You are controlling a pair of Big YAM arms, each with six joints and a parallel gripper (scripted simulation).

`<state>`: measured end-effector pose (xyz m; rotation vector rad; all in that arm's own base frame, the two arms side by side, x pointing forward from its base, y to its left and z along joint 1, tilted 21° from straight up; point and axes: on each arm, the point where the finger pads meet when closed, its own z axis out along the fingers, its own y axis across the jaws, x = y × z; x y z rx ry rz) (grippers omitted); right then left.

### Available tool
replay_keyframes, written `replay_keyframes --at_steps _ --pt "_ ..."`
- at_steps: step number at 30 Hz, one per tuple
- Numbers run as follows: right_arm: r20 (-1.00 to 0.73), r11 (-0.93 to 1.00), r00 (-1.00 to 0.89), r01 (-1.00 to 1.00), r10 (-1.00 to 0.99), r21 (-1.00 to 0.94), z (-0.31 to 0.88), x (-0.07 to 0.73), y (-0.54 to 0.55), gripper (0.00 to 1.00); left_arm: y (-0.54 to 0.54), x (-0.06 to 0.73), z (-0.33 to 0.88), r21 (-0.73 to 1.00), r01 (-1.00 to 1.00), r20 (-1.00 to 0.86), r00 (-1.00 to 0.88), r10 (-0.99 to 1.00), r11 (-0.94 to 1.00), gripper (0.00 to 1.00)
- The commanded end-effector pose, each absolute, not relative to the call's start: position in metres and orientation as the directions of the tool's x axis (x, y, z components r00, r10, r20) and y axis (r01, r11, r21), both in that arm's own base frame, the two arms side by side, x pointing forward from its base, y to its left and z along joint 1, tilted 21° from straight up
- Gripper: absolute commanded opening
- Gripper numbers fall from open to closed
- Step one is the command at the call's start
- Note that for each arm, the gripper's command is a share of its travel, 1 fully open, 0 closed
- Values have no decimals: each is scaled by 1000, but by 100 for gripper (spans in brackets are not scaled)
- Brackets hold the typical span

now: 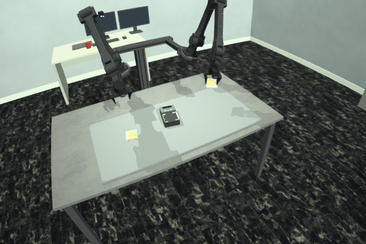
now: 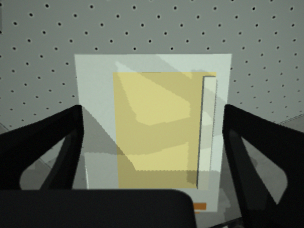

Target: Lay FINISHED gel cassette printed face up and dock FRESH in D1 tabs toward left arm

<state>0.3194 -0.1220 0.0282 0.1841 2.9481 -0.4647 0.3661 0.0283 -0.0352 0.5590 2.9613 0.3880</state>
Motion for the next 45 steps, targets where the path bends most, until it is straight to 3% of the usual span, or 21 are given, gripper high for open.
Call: replay_keyframes --at_steps 1,12,45 --pt "-191 944 -978 144 89 -298 39 333 -120 100 17 391 -35 279 402 -74 -896 437 872 0" --pt "-191 944 -978 144 89 -298 39 333 -120 100 -18 410 -58 273 564 -64 -798 599 780 0" --pt "-191 944 -978 144 89 -298 39 333 -120 100 -37 433 -71 273 517 -77 -829 555 811 0"
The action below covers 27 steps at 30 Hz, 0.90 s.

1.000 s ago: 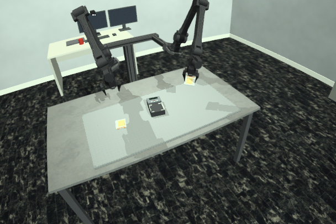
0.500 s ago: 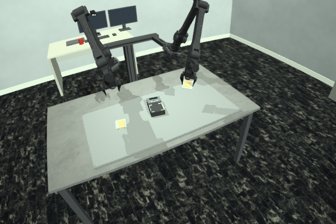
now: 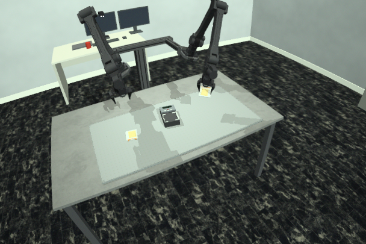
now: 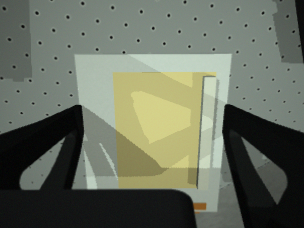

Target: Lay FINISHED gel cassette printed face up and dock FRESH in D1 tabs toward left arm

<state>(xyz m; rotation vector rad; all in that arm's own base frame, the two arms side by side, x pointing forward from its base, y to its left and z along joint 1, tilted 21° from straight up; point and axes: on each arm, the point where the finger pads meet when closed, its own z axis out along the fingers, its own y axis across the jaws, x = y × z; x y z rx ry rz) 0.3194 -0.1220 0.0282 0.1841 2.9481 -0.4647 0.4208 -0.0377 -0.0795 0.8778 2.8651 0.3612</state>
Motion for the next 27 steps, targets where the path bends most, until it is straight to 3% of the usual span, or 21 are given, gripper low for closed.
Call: replay_keyframes --at_steps 1,27 --pt "-191 944 -978 144 89 -298 39 333 -120 100 -37 433 -71 273 517 -77 -829 555 811 0" --pt "-191 944 -978 144 89 -298 39 333 -120 100 -25 420 -63 263 530 -52 -827 560 806 0"
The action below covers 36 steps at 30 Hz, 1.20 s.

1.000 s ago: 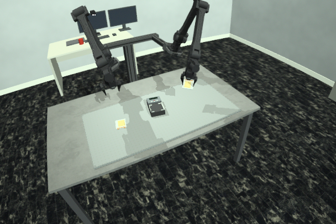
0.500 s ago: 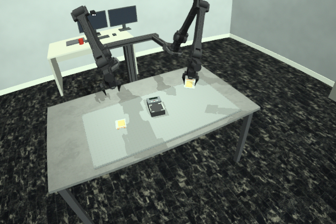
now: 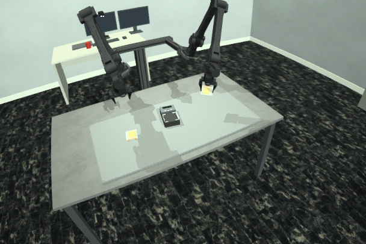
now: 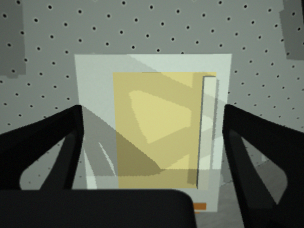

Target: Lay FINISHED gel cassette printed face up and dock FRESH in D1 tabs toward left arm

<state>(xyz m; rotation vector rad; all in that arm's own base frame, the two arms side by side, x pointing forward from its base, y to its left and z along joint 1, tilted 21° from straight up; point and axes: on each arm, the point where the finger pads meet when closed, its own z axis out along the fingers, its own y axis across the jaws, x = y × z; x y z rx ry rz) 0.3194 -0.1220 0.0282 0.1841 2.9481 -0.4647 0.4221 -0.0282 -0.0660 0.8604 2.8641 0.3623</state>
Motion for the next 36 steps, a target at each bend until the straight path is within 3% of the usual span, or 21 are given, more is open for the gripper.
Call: replay_keyframes --at_steps 1,15,26,36 --pt "-191 944 -978 144 89 -298 39 333 -120 100 -25 419 -64 263 530 -52 -827 560 806 0" --pt "-191 944 -978 144 89 -298 39 333 -120 100 -37 420 -73 251 611 -37 -769 638 751 0" --pt "-191 944 -978 144 89 -298 39 333 -120 100 -82 431 -102 209 825 -4 -536 845 524 0" --pt "-191 944 -978 144 89 -298 39 333 -120 100 -114 434 -125 191 898 3 -405 914 397 0"
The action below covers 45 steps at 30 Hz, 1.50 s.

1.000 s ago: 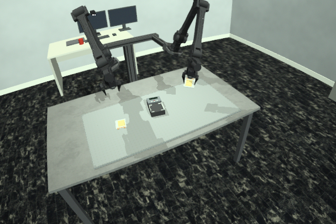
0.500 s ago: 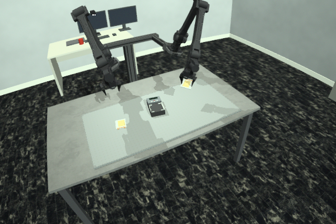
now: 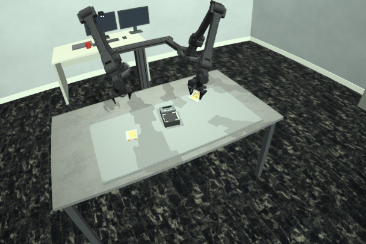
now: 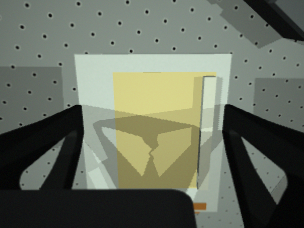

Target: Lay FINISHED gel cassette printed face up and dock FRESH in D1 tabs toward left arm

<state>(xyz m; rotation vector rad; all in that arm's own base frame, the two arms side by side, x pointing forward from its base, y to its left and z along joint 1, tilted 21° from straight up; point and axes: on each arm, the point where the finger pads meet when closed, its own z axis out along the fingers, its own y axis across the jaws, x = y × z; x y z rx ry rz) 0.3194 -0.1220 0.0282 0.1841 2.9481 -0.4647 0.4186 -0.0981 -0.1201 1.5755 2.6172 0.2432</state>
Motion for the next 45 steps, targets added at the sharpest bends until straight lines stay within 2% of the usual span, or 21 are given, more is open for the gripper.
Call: replay_keyframes --at_steps 1,21,45 --pt "-191 944 -978 144 89 -298 39 333 -120 100 -118 434 -128 191 898 3 -405 914 397 0" --pt "-191 944 -978 144 89 -298 39 333 -120 100 -170 442 -166 206 907 -9 -373 928 367 0" --pt "-191 944 -978 144 89 -298 39 333 -120 100 -153 442 -154 208 886 -16 -420 907 414 0"
